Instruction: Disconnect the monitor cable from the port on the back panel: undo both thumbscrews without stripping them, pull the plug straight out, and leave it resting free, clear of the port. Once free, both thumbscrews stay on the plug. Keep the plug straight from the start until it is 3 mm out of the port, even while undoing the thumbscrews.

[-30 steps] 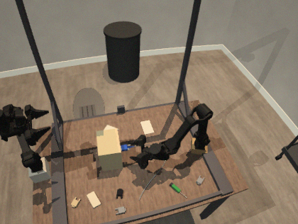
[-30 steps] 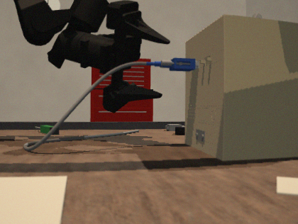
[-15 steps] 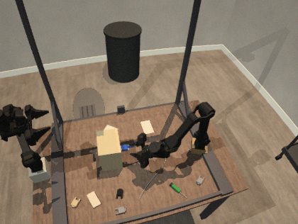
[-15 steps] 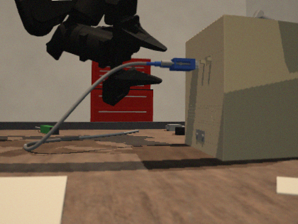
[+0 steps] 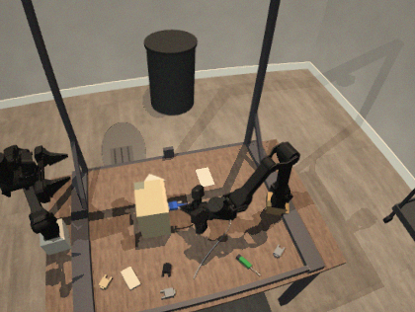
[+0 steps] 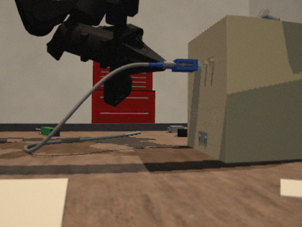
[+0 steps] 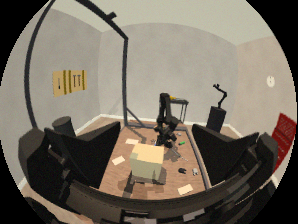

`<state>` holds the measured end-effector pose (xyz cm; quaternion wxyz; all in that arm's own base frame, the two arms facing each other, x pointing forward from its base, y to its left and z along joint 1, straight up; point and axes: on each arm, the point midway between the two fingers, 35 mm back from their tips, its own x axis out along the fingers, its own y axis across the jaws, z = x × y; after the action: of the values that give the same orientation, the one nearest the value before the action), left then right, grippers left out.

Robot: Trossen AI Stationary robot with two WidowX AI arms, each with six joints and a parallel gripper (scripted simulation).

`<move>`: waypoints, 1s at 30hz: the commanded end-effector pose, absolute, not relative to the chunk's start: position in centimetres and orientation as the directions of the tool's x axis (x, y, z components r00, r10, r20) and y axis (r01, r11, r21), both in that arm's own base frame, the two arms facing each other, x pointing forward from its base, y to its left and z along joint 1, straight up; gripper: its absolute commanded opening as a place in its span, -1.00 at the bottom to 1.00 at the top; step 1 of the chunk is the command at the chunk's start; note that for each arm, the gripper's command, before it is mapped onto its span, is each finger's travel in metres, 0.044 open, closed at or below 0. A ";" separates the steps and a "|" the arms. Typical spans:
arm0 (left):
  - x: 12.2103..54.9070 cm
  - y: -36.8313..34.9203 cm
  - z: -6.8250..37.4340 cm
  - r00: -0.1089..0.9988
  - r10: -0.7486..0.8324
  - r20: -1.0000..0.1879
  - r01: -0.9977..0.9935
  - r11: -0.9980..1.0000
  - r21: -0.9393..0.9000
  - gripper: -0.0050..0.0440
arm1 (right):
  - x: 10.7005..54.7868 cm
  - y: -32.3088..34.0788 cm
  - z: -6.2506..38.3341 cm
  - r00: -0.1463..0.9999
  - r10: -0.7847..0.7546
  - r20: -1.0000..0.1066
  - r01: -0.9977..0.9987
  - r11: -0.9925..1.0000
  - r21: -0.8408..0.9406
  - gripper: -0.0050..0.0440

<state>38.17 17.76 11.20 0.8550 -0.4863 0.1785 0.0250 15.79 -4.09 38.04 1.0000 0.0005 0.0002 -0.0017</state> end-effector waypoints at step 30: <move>38.3 18.2 11.7 0.964 -0.185 -0.189 -0.117 0.342 -0.933 -0.80 | 15.8 -3.9 38.4 1.000 0.000 0.001 0.000 1.000 -0.006 1.00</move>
<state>38.08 17.97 10.86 0.8075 -0.5720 0.1433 -0.0139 15.79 -4.09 38.04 1.0000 0.0005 0.0002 -0.0017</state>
